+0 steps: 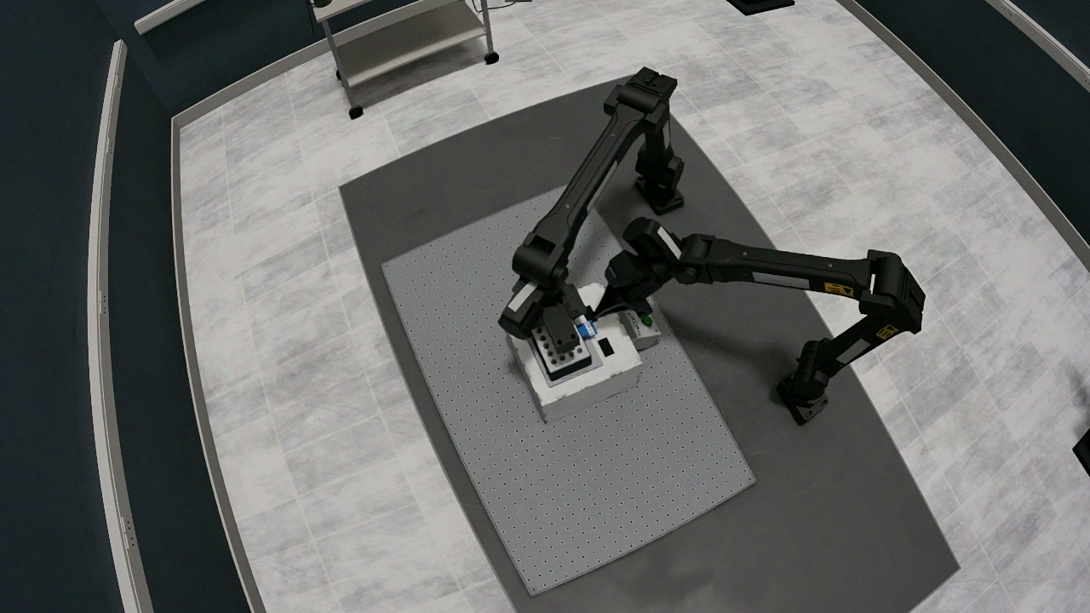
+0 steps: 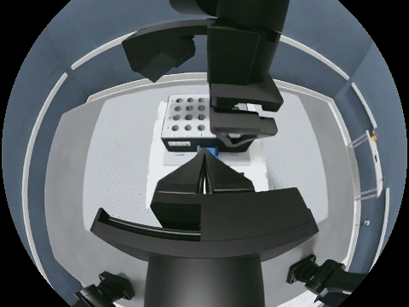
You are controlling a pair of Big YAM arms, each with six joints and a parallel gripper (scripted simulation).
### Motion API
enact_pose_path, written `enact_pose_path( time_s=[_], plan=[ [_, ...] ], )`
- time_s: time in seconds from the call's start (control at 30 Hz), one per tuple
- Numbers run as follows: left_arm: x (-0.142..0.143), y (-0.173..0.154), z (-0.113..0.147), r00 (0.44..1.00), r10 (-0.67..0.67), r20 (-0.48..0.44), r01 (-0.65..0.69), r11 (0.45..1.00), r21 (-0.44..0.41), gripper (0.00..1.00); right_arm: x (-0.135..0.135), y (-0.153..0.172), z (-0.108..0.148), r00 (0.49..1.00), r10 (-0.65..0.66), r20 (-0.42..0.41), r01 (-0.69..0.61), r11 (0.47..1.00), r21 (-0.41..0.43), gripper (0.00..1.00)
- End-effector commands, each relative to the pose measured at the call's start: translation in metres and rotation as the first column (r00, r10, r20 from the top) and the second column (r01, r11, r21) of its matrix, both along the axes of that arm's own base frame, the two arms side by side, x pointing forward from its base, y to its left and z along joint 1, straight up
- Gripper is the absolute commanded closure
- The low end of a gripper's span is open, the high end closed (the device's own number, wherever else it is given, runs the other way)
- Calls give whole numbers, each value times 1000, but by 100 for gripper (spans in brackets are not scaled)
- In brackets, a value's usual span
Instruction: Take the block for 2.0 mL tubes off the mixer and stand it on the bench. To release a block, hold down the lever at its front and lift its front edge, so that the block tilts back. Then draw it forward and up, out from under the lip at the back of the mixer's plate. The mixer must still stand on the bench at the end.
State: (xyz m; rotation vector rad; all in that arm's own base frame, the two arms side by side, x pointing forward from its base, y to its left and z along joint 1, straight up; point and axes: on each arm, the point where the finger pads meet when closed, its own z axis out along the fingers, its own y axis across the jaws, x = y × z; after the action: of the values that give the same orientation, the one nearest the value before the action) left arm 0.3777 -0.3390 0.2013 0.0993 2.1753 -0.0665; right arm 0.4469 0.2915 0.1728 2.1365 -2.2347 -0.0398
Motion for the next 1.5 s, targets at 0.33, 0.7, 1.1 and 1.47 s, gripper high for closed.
enact_pose_path(
  time_s=[0.33, 0.7, 1.1, 1.47],
  plan=[
    [6, -2, -9, 1000, 4, -2, -4, 1000, -2, 100, 2, -4, 24, 999, -5, 43, 4, 999, 34, 100],
    [-19, 4, -3, 1000, -3, -2, 3, 1000, -1, 100, -2, -7, 24, 1000, -6, 26, 5, 1000, 23, 100],
    [-33, 9, -9, 1000, 7, -15, -6, 1000, 6, 100, -3, -7, 24, 1000, -7, 23, 7, 1000, 21, 100],
    [-51, 14, 12, 1000, -1, 7, 1, 1000, -25, 100, -3, -7, 25, 1000, -9, 22, 8, 1000, 21, 100]
  ],
)
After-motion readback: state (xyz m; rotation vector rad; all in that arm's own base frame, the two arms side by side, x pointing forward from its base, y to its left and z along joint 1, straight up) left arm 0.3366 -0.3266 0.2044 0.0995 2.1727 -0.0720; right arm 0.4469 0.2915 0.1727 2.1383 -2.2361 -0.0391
